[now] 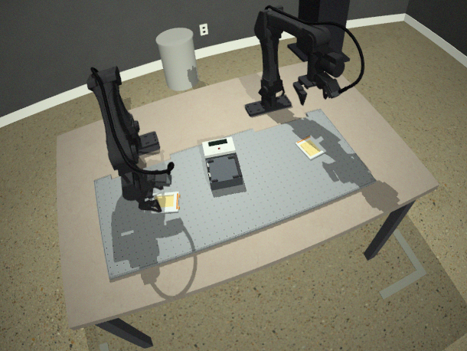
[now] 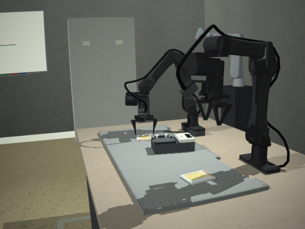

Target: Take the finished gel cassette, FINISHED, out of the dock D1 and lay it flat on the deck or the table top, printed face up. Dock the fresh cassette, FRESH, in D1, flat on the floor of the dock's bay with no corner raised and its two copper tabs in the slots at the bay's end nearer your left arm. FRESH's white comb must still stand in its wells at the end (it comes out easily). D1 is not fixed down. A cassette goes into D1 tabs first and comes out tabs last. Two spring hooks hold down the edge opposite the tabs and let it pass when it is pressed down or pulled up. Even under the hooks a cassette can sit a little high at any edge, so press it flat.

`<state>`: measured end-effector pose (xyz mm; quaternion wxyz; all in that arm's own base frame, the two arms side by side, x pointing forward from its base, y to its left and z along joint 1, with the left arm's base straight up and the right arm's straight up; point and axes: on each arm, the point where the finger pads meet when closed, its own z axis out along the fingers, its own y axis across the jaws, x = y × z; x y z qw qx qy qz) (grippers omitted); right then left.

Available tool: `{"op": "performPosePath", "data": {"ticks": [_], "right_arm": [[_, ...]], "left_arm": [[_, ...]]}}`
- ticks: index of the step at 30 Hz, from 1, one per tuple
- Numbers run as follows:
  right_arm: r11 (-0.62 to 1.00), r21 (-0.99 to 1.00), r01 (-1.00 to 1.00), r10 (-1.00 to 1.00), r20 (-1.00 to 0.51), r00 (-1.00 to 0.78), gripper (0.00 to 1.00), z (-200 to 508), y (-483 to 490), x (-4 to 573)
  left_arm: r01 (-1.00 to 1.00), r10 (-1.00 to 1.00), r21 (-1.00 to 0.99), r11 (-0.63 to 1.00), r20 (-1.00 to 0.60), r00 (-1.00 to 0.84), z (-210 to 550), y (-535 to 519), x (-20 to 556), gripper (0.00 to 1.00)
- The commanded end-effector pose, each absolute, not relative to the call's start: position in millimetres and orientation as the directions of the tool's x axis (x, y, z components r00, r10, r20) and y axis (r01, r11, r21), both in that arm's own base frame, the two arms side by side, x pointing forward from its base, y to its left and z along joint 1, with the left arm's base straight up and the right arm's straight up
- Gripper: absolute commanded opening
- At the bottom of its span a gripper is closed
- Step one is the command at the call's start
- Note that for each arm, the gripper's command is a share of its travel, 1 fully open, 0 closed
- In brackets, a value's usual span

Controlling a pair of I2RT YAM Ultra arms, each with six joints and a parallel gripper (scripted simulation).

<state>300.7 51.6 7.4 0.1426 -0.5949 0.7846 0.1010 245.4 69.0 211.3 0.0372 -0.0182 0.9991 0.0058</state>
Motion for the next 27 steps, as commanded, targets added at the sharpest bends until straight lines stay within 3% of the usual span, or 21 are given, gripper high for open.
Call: {"op": "performPosePath", "data": {"ticks": [1,27], "right_arm": [[0.276,-0.006,-0.961,-0.900,-0.353,-0.256,0.98,11.2,51.7,300.5],[0.284,0.016,-0.959,-0.897,-0.349,-0.272,0.98,3.2,51.1,300.9]], "left_arm": [[-0.042,-0.041,0.009,0.999,-0.057,-0.998,226.6,72.5,246.5,1.00],[-0.042,-0.041,0.009,0.999,-0.057,-0.998,226.6,72.5,246.5,1.00]]}}
